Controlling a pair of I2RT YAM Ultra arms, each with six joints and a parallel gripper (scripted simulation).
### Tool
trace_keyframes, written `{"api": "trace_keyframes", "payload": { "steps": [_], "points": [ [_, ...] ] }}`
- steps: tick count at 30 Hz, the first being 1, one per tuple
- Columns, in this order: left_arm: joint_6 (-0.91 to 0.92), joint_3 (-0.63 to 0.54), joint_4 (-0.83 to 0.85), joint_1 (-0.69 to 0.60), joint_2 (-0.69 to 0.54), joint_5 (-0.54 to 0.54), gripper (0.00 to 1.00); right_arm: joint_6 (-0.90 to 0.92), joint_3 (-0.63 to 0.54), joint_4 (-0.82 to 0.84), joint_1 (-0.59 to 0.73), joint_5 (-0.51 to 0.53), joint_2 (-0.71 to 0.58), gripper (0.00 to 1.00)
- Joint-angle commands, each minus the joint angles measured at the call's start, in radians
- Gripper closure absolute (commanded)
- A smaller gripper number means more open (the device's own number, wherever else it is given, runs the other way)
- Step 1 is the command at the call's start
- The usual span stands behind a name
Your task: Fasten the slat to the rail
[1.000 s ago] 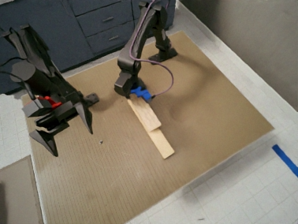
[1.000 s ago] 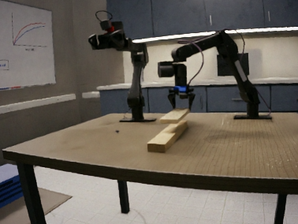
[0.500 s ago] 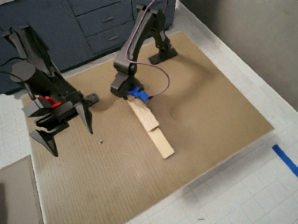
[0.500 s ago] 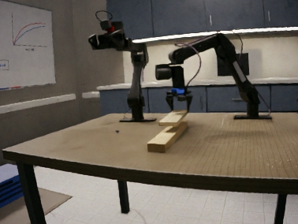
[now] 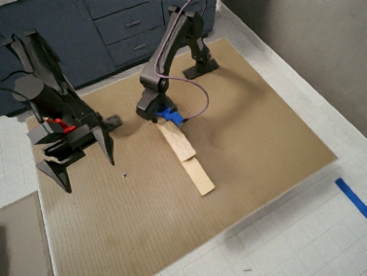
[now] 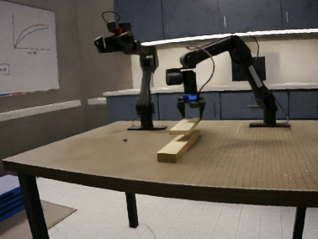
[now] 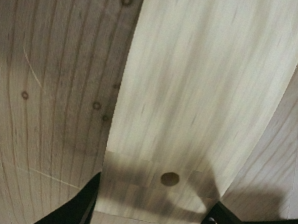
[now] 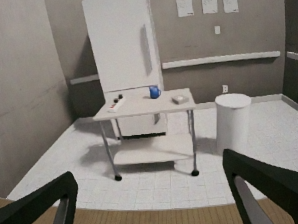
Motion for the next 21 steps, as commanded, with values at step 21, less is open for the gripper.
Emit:
{"api": "trace_keyframes", "payload": {
  "steps": [21],
  "points": [
    [-0.006, -0.03, 0.07, 0.004, 0.008, -0.012, 0.28, -0.006, 0.006, 0.0, -0.002, 0.006, 0.0, 0.0]
  ]
}}
